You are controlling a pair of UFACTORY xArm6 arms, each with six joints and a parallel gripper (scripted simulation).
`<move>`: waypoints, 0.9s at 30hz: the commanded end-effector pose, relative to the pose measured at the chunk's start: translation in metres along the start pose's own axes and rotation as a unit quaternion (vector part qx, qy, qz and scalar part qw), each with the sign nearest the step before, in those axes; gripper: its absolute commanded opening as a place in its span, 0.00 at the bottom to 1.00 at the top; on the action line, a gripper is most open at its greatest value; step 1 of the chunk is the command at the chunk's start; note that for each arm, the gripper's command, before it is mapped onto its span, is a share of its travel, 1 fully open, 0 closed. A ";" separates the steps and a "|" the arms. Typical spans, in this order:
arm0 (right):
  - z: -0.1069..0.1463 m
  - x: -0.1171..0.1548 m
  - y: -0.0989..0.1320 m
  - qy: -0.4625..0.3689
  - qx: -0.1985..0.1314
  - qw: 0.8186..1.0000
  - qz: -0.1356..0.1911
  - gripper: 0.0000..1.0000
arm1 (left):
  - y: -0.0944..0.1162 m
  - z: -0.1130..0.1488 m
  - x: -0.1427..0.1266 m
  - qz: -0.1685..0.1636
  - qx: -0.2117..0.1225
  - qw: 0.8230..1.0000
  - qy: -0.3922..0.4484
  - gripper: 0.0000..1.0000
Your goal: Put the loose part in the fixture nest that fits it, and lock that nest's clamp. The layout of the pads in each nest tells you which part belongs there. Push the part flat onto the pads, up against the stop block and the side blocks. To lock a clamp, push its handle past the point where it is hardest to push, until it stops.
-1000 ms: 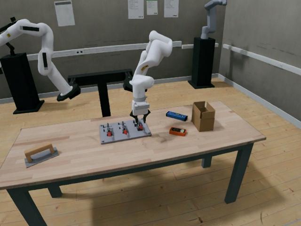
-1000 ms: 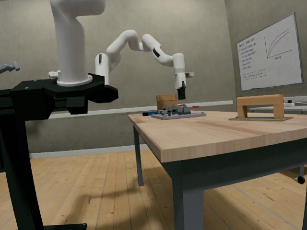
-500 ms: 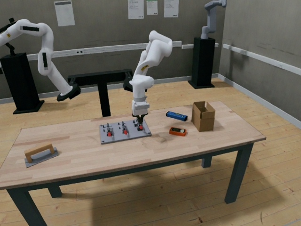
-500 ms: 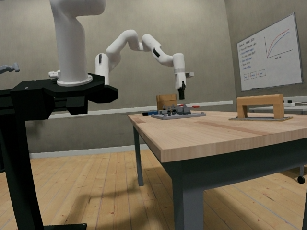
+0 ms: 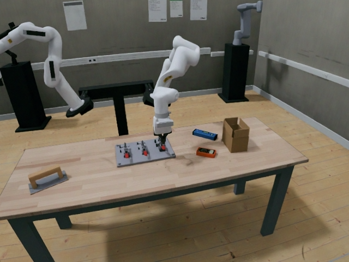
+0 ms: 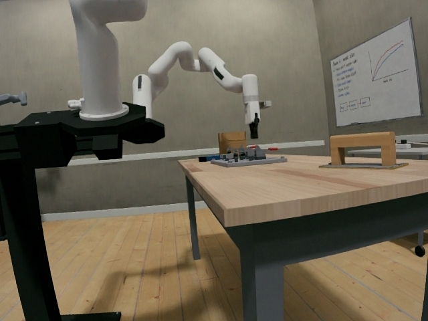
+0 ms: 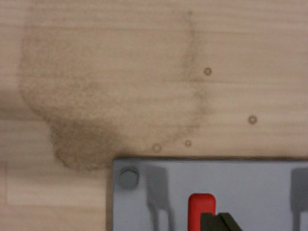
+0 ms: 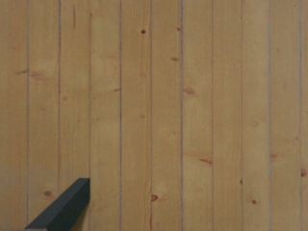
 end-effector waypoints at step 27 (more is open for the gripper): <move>-0.001 0.000 0.003 0.000 0.003 1.000 0.001 1.00 | -0.009 -0.003 0.001 0.002 0.003 1.000 0.001 0.00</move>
Point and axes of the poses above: on each arm, the point where the finger pads meet when closed, its own y axis back along the fingers, its own x axis across the jaws, z = x × y, the point moved 9 cm from there along y, back along the fingers, and after that the axes turned 14 degrees about y, right-handed, at the moved point
